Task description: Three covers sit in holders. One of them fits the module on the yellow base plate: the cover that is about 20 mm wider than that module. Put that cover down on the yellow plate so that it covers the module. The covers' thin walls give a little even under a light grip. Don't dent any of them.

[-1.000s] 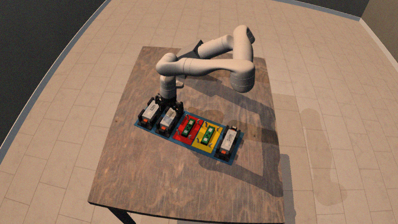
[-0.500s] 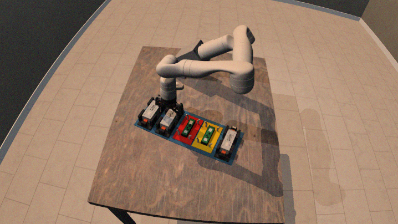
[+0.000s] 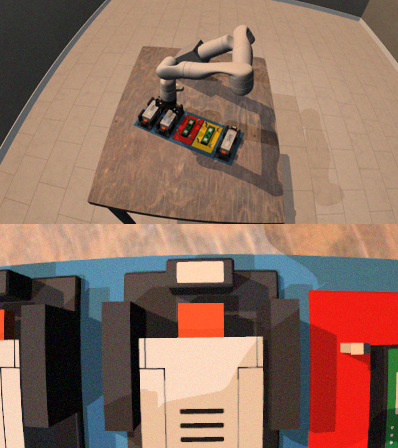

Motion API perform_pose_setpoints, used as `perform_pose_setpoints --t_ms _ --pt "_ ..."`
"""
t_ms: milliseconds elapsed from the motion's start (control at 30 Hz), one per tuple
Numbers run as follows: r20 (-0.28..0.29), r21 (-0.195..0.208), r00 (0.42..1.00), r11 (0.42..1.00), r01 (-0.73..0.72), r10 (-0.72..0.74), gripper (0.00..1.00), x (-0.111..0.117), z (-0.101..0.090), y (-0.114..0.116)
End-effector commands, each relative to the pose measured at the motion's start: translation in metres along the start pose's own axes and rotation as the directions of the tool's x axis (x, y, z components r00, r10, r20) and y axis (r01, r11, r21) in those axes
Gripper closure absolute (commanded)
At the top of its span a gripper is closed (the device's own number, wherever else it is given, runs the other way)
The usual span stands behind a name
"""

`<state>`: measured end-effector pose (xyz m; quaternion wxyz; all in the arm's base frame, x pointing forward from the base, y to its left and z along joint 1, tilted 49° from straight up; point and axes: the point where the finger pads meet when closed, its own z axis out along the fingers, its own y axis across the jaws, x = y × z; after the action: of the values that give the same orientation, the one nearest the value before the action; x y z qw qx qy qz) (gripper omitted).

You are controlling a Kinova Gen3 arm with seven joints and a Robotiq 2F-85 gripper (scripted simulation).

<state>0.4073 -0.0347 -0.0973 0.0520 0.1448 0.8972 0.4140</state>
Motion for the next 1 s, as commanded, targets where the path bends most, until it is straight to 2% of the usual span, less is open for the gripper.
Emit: perform_pose_setpoints --t_ms 0,967 --pt "0.002 0.001 1.000 1.000 0.000 0.000 0.00 -0.001 -0.001 0.000" --pt "0.002 0.001 1.000 1.000 0.000 0.000 0.00 -0.001 0.019 0.000"
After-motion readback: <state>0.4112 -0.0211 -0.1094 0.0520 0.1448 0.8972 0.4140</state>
